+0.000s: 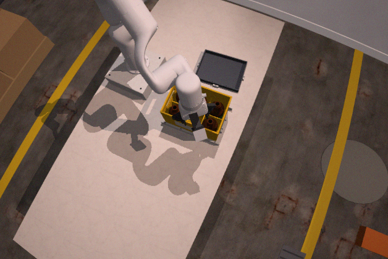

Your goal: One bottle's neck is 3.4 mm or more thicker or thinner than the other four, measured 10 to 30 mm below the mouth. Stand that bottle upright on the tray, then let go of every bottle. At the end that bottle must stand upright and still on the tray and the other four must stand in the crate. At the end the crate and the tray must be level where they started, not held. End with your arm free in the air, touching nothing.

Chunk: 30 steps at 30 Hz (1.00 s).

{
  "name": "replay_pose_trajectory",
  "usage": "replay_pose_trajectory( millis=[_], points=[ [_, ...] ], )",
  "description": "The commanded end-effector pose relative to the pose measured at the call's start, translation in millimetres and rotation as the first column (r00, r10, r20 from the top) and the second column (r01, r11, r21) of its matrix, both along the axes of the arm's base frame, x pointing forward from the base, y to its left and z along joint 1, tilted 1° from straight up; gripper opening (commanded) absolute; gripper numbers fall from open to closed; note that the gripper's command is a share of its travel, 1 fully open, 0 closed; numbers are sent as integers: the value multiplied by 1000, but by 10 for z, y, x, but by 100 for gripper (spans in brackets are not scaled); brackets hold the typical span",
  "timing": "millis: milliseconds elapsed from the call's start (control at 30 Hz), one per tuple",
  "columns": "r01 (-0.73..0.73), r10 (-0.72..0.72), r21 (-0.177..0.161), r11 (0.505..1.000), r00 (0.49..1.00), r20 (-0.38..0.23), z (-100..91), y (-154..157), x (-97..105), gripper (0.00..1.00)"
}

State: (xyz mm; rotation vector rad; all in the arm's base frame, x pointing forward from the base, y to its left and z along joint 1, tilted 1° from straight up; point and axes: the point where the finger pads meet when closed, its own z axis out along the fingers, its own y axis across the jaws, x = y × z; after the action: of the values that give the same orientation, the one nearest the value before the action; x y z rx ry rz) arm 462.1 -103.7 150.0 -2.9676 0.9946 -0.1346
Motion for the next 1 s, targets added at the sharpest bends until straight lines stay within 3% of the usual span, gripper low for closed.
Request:
replay_pose_trajectory(
  millis=[0,233,267,967],
  points=[
    [-91,92,17,996,993,-78,54,227,-315,100],
    [-108,110,22,994,990,-93,57,264,-376,100],
    [-108,110,22,994,990,-93,57,264,-376,0],
    [-108,110,22,994,990,-93,57,264,-376,0]
  ],
)
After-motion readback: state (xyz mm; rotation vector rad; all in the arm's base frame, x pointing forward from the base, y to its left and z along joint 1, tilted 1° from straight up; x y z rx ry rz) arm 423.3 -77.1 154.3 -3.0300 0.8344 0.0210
